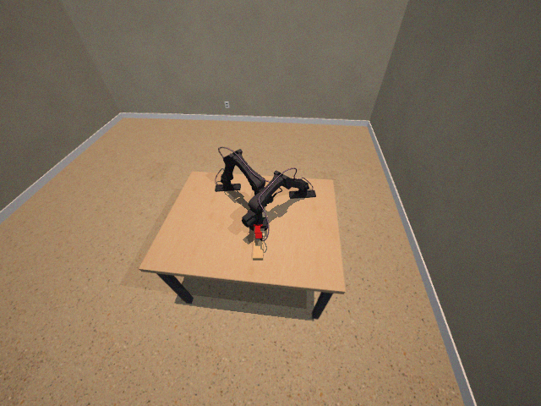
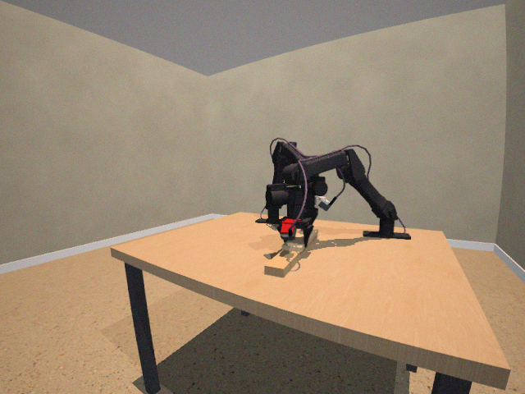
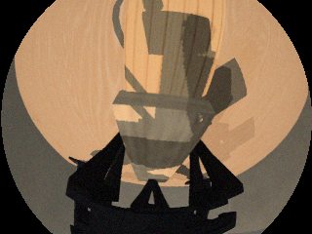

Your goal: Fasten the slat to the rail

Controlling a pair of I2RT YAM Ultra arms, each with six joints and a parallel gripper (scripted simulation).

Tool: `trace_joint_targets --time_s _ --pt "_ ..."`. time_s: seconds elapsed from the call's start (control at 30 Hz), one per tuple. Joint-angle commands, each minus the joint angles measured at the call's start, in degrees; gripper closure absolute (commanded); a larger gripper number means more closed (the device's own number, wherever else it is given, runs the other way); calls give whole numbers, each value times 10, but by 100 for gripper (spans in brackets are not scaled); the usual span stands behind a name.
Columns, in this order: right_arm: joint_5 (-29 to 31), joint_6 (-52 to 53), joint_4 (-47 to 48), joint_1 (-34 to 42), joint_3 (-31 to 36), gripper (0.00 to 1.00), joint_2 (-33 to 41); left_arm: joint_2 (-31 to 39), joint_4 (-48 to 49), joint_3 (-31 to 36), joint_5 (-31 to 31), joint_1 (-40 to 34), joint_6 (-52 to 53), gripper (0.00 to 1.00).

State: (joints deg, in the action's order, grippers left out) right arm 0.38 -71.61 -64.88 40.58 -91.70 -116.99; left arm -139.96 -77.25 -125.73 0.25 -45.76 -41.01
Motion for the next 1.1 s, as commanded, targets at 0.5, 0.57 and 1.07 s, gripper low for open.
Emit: trace_joint_targets --time_s 0.5,0.57,1.07 --pt "0 0 1 0 -3 89 3 5 0 -3 0 0 0 28" --pt "0 0 1 0 -3 89 4 5 0 -3 0 0 0 28" --pt "-4 250 1 -2 -3 89 4 5 0 -3 0 0 0 28"
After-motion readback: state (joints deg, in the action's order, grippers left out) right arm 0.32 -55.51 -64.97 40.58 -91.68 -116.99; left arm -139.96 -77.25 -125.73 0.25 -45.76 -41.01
